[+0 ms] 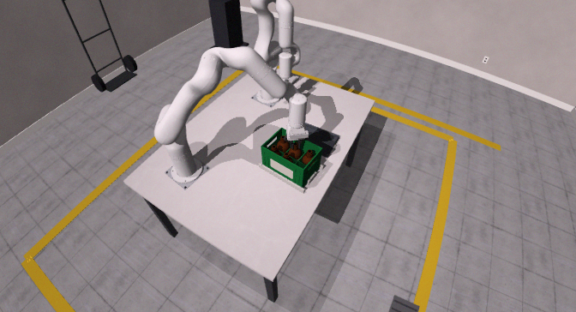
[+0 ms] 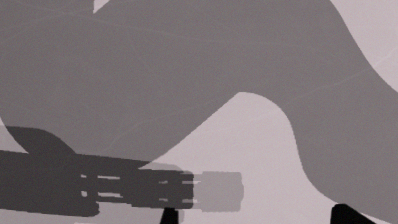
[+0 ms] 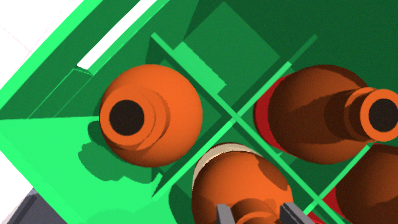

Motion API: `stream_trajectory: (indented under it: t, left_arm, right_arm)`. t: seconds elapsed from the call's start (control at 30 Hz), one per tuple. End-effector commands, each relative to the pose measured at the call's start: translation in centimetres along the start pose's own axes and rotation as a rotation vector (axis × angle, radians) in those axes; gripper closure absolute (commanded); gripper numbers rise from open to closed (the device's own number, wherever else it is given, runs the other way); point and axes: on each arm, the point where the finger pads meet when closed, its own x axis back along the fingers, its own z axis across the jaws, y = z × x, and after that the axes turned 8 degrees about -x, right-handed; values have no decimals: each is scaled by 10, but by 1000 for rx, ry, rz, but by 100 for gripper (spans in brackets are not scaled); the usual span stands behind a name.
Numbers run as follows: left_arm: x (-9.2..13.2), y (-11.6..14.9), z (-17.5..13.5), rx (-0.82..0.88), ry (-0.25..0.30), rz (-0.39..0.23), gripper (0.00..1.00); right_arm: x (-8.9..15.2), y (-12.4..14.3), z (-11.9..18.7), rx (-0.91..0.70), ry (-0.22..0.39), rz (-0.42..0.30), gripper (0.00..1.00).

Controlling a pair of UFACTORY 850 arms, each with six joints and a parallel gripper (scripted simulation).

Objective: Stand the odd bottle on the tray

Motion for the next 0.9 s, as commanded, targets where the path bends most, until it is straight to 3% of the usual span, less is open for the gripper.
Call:
stream_trajectory:
  t: [0.0,0.53,0.57,0.87]
  left_arm:
    - [0,-1,0,0,0,1,0]
    - [0,-1,0,0,0,1,0]
    - [0,-1,0,0,0,1,0]
    - [0,-1,0,0,0,1,0]
  right_arm:
    - [1,0,-1,0,-2,0,100]
    - [1,0,-1,0,-2,0,100]
    - [1,0,-1,0,-2,0,34]
    - [1,0,-1,0,-2,0,34]
